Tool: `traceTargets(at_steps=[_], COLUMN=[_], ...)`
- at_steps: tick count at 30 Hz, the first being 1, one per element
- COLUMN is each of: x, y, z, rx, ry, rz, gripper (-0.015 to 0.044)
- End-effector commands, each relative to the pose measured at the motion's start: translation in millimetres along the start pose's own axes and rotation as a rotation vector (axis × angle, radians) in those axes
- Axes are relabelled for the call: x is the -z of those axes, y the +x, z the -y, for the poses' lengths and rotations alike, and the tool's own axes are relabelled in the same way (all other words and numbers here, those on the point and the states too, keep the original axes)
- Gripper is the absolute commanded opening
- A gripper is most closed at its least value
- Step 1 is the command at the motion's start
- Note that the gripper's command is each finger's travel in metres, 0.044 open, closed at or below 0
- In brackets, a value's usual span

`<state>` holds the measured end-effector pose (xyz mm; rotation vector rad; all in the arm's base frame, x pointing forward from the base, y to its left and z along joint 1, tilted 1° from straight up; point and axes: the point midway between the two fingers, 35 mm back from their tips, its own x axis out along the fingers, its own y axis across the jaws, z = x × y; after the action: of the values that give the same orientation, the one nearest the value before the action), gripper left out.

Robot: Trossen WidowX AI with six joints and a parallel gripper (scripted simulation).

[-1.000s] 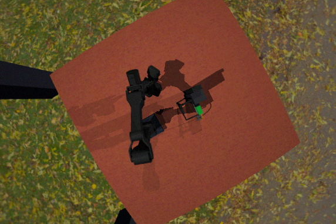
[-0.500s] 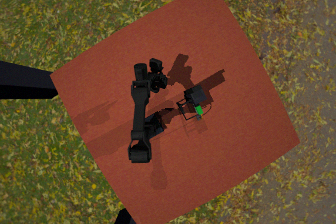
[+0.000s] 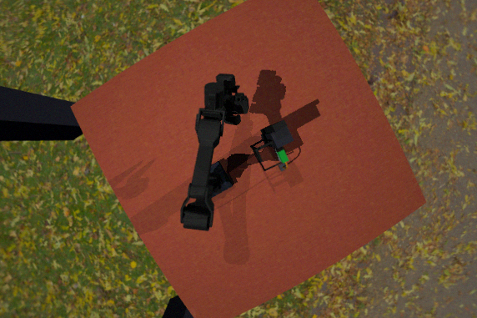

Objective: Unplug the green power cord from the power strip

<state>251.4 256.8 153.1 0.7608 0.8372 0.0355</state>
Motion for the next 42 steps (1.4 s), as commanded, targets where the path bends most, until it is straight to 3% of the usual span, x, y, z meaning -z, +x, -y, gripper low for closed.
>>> traceTargets(at_steps=[1, 31, 37, 42], x=[-13, -138, -160, -207], y=[1, -9, -38, -35], z=[-11, -74, -99, -83], rx=[-0.028, -0.226, -0.328, -0.251], ry=[-0.068, -0.697, -0.688, -0.697], rz=[-0.002, 0.156, 0.208, 0.302], gripper=[0.016, 0.016, 0.016, 0.016])
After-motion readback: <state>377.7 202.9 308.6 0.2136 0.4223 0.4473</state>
